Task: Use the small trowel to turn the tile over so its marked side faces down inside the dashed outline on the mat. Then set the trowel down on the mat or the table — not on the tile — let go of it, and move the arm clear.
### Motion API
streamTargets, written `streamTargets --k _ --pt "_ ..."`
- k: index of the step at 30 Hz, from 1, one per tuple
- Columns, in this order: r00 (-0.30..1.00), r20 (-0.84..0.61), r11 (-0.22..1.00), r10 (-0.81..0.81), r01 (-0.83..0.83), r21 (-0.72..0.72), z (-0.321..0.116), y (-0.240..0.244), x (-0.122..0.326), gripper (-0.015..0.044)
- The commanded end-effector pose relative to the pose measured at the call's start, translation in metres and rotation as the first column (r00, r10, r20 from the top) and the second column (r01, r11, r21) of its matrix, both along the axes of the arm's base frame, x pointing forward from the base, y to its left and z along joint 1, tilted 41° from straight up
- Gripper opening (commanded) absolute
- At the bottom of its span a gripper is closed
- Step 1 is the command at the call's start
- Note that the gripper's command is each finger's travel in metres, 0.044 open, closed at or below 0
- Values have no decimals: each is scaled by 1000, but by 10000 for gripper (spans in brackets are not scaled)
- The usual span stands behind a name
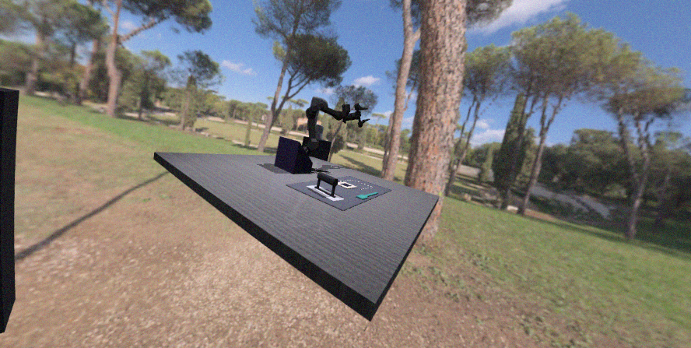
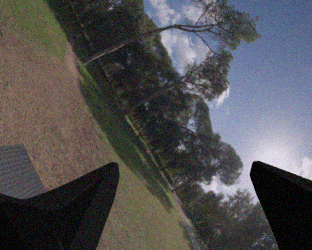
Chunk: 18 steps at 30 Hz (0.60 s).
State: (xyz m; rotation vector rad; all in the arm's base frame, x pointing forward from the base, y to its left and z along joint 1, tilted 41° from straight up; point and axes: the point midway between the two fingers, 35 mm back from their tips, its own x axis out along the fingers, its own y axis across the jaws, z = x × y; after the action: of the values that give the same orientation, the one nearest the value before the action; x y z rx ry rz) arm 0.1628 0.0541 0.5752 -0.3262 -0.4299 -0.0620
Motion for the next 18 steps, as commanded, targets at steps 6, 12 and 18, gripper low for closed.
streamTargets --k 6,12,18 --pt "1000 0 1000 0 0 0 0 0 0 243" --pt "1000 0 1000 0 0 0 0 0 0 100" --pt "1000 0 1000 0 0 0 0 0 0 100"
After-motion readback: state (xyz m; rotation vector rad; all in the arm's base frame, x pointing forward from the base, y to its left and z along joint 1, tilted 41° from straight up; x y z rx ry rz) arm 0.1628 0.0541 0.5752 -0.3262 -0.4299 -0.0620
